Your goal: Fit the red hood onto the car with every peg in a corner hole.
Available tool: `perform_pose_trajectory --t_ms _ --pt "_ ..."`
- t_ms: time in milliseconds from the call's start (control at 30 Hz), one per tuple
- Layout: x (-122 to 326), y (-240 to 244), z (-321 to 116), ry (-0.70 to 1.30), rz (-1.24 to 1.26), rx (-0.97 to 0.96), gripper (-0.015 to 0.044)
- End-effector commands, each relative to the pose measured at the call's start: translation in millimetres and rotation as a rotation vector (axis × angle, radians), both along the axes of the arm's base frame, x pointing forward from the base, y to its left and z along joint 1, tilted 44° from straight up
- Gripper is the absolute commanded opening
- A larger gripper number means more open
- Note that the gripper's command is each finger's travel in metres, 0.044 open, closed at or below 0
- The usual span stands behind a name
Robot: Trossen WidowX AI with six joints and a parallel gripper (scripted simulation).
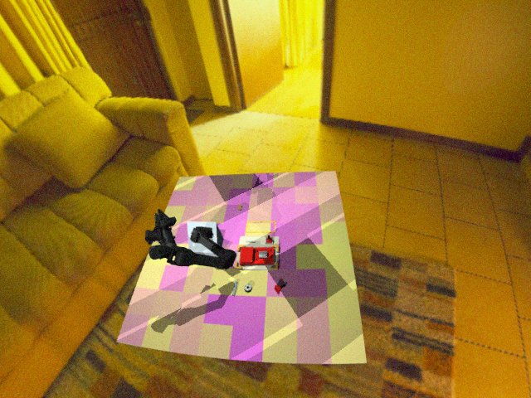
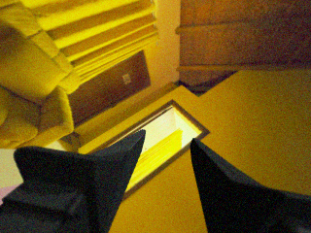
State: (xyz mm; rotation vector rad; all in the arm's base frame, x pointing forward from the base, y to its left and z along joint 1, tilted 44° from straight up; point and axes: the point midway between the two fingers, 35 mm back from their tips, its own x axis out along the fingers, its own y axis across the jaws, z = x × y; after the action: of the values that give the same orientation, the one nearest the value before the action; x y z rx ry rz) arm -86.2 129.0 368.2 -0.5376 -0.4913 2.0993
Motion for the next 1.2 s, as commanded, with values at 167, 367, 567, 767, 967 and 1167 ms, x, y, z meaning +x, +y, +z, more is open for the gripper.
perform_pose_trajectory --t_ms 167,367,567,767,967,1167 --pt "6.5 29.8 -18.8 0.04 -0.262 -0.121 0.0378" --pt "34.3 69.7 -47.8 0.134 -0.633 -0.259 0.044" --pt "82.5 99.7 -80.2 0.267 -1.023 -0.36 0.044" --pt "145.3 110.7 -114.4 0.435 -1.426 -0.412 0.044" --pt "213.5 97.4 -149.8 0.627 -1.835 -0.408 0.044" --pt "270.1 59.3 -180.9 0.728 -2.186 -0.384 0.044"
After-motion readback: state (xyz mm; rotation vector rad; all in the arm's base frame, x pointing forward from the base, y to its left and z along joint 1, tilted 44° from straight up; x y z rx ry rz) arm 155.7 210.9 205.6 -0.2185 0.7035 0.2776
